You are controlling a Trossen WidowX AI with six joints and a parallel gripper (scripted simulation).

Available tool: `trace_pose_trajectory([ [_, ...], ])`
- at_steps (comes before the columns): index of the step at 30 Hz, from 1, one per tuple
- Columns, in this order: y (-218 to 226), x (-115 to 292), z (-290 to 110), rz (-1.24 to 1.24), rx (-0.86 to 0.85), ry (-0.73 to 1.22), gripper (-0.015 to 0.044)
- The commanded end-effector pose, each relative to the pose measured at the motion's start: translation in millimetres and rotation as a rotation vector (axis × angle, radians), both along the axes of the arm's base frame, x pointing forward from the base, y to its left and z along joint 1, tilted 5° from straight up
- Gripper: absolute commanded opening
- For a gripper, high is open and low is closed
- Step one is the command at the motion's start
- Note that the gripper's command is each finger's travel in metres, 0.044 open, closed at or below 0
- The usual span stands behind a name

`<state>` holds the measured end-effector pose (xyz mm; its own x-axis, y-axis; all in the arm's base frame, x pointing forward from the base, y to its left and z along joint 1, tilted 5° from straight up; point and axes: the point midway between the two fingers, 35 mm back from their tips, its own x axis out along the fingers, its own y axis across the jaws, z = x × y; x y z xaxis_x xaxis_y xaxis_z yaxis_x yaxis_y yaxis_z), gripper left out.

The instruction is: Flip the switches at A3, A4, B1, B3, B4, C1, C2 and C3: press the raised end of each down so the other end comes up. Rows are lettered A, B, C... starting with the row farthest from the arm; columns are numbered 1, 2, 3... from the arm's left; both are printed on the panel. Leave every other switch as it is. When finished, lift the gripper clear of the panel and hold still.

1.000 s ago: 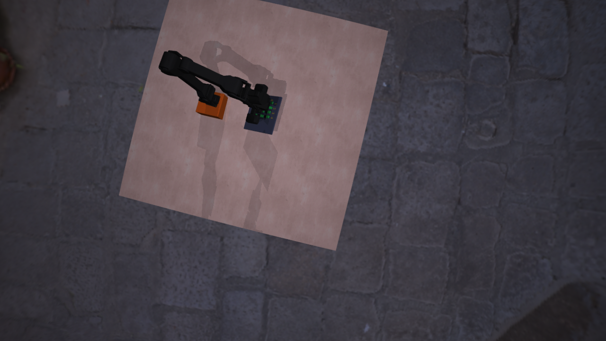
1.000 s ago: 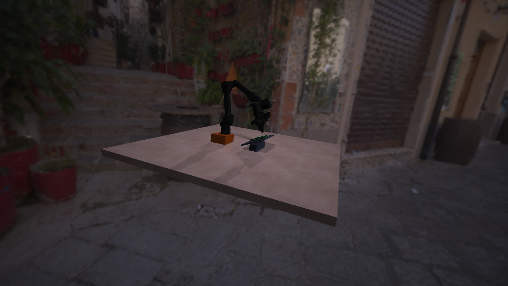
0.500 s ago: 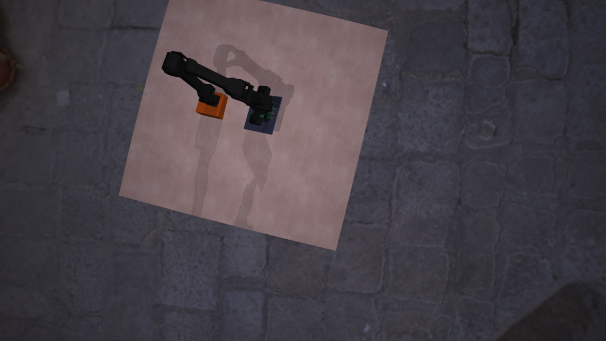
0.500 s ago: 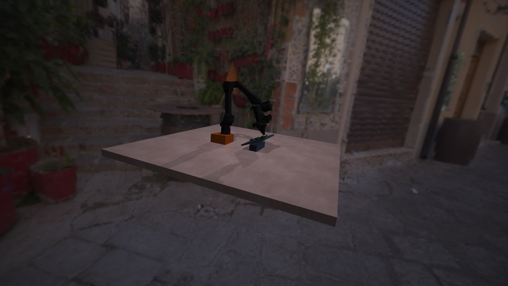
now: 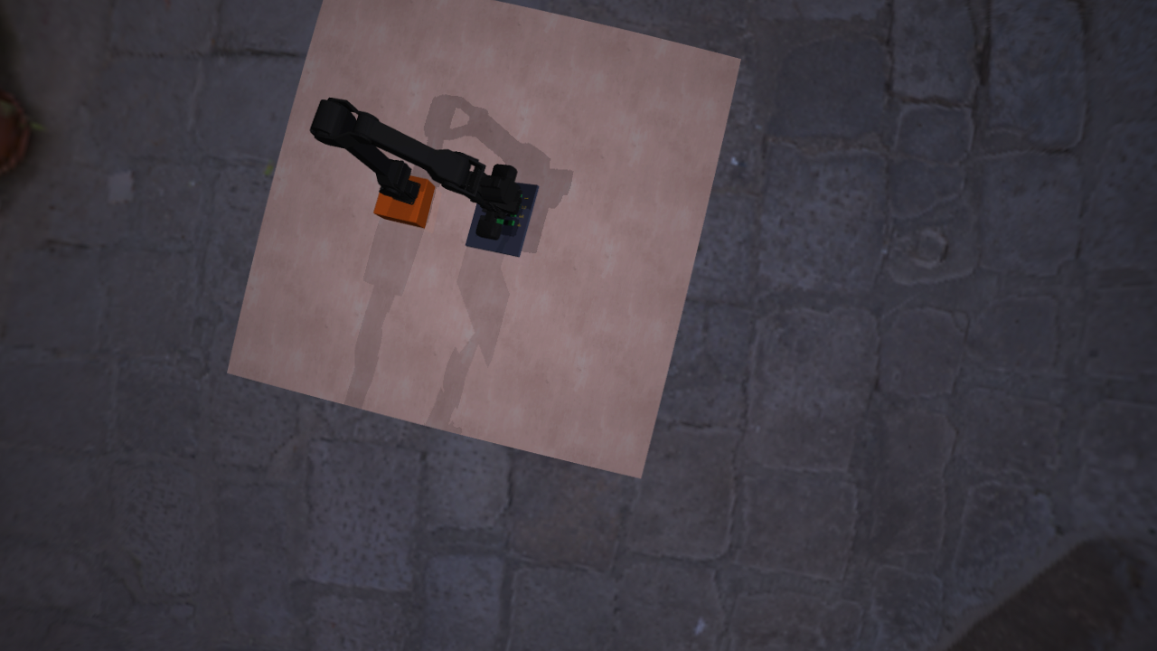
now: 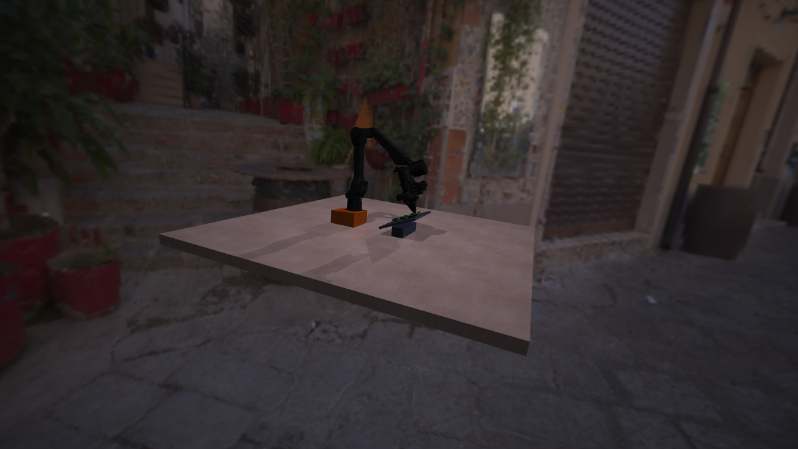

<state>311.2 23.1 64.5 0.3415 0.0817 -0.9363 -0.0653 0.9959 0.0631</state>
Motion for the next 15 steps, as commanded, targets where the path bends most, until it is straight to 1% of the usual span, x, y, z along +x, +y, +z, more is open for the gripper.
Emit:
trace_pose_trajectory([
  [1, -0.6, 0.3, -0.3, -0.005, -0.003, -0.001, 0.0],
  [15, -0.5, 0.8, -1.8, -0.005, -0.003, -0.001, 0.0],
])
